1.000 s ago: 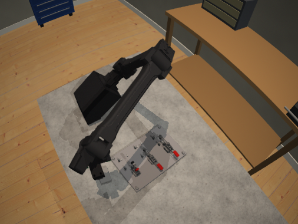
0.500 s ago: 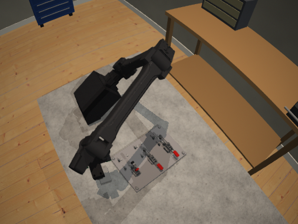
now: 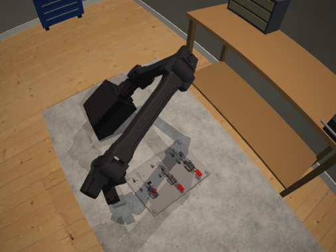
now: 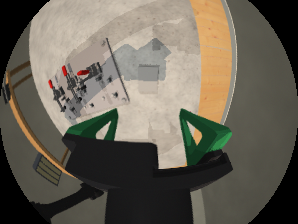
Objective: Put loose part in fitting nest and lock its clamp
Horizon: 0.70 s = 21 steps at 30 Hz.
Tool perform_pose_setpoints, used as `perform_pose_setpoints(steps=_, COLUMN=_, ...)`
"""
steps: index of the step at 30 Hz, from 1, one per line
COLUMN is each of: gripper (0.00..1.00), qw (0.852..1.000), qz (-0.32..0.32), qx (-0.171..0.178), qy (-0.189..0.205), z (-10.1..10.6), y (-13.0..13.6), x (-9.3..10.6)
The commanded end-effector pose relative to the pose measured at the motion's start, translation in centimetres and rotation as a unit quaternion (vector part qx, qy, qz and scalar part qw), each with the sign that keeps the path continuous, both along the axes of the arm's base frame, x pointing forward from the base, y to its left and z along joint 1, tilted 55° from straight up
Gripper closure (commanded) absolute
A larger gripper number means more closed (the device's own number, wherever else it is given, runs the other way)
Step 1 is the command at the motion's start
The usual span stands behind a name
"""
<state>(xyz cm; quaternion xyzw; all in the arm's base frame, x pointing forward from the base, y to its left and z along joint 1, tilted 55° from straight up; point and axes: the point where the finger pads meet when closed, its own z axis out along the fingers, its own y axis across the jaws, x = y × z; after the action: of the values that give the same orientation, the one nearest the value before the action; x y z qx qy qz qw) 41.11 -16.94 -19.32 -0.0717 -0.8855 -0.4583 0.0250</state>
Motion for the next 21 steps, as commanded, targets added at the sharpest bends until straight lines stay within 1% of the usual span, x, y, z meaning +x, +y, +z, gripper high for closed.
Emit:
perform_pose_setpoints(steps=1, gripper=0.08, qw=1.000, qz=0.003, qx=0.007, qy=0.015, z=-1.6, y=2.2, x=-0.5)
perform_pose_setpoints(steps=8, gripper=0.08, qw=1.000, qz=0.003, qx=0.007, qy=0.015, z=-3.4, y=4.8, x=-0.5)
perform_pose_setpoints(steps=10, gripper=0.08, qw=1.000, qz=0.003, qx=0.007, qy=0.015, z=-3.4, y=4.8, x=-0.5)
perform_pose_setpoints(steps=21, gripper=0.08, qw=1.000, qz=0.003, qx=0.007, qy=0.015, z=-6.7, y=9.6, x=-0.6)
